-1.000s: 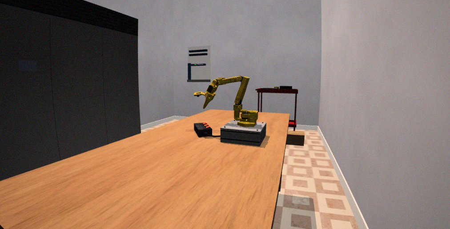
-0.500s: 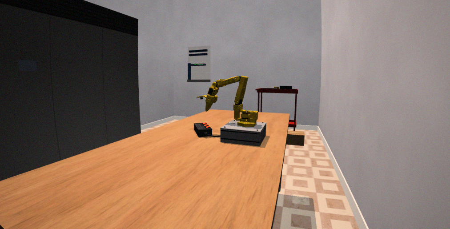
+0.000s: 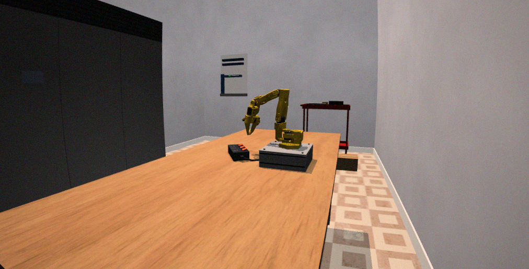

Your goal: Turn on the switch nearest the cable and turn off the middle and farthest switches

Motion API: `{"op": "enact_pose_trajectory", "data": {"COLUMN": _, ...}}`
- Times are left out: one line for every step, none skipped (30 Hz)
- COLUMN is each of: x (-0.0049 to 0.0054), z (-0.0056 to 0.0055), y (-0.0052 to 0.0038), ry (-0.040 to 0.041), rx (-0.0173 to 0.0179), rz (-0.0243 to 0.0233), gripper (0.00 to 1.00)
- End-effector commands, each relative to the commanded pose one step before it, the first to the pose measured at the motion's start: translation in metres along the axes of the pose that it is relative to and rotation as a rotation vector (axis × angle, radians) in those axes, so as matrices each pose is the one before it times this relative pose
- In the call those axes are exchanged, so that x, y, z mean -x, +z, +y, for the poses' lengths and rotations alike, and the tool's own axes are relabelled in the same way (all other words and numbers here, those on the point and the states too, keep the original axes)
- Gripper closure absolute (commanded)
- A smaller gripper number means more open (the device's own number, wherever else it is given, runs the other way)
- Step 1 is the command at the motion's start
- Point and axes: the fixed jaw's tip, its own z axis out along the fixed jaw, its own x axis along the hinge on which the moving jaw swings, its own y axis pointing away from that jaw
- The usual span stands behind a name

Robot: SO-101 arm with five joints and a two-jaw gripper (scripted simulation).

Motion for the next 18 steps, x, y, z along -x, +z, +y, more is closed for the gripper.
{"op": "enact_pose_trajectory", "data": {"x": -0.00476, "z": -0.01049, "y": 0.007174, "ry": 0.15811, "rx": -0.04062, "rz": 0.05339, "gripper": 1.0}}
{"op": "enact_pose_trajectory", "data": {"x": 0.0, "z": 0.0, "y": 0.0, "ry": 0.0, "rx": 0.0, "rz": 0.0, "gripper": 1.0}}
{"op": "enact_pose_trajectory", "data": {"x": 0.00015, "z": -0.00239, "y": 0.001338, "ry": 0.04905, "rx": -0.00799, "rz": 0.00817, "gripper": 1.0}}
{"op": "enact_pose_trajectory", "data": {"x": 0.00023, "z": -0.00232, "y": 0.001304, "ry": 0.04783, "rx": -0.00802, "rz": 0.00771, "gripper": 1.0}}
{"op": "enact_pose_trajectory", "data": {"x": 0.00031, "z": -0.00225, "y": 0.001268, "ry": 0.04648, "rx": -0.00801, "rz": 0.00725, "gripper": 1.0}}
{"op": "enact_pose_trajectory", "data": {"x": 0.00038, "z": -0.00217, "y": 0.001227, "ry": 0.04501, "rx": -0.00794, "rz": 0.00678, "gripper": 1.0}}
{"op": "enact_pose_trajectory", "data": {"x": 0.00043, "z": -0.00208, "y": 0.001185, "ry": 0.04342, "rx": -0.00784, "rz": 0.00633, "gripper": 1.0}}
{"op": "enact_pose_trajectory", "data": {"x": 0.00048, "z": -0.00198, "y": 0.001138, "ry": 0.04172, "rx": -0.00768, "rz": 0.00587, "gripper": 1.0}}
{"op": "enact_pose_trajectory", "data": {"x": 0.00052, "z": -0.00188, "y": 0.00109, "ry": 0.03993, "rx": -0.00749, "rz": 0.00543, "gripper": 1.0}}
{"op": "enact_pose_trajectory", "data": {"x": 0.00055, "z": -0.00178, "y": 0.001038, "ry": 0.03804, "rx": -0.00725, "rz": 0.00498, "gripper": 1.0}}
{"op": "enact_pose_trajectory", "data": {"x": 0.00057, "z": -0.00167, "y": 0.000986, "ry": 0.03608, "rx": -0.00699, "rz": 0.00457, "gripper": 1.0}}
{"op": "enact_pose_trajectory", "data": {"x": 0.00058, "z": -0.00156, "y": 0.000929, "ry": 0.03404, "rx": -0.00668, "rz": 0.00416, "gripper": 1.0}}
{"op": "enact_pose_trajectory", "data": {"x": 0.00058, "z": -0.00145, "y": 0.000873, "ry": 0.03194, "rx": -0.00635, "rz": 0.00378, "gripper": 1.0}}
{"op": "enact_pose_trajectory", "data": {"x": 0.00057, "z": -0.00134, "y": 0.000813, "ry": 0.0298, "rx": -0.00598, "rz": 0.0034, "gripper": 1.0}}
{"op": "enact_pose_trajectory", "data": {"x": 0.00056, "z": -0.00123, "y": 0.000755, "ry": 0.02762, "rx": -0.00561, "rz": 0.00306, "gripper": 1.0}}
{"op": "enact_pose_trajectory", "data": {"x": 0.00054, "z": -0.00112, "y": 0.000694, "ry": 0.02541, "rx": -0.0052, "rz": 0.00272, "gripper": 1.0}}
{"op": "enact_pose_trajectory", "data": {"x": 0.00051, "z": -0.00102, "y": 0.000635, "ry": 0.0232, "rx": -0.00479, "rz": 0.00242, "gripper": 1.0}}
{"op": "enact_pose_trajectory", "data": {"x": 0.0, "z": 0.0, "y": 0.0, "ry": 0.0, "rx": 0.0, "rz": 0.0, "gripper": 1.0}}
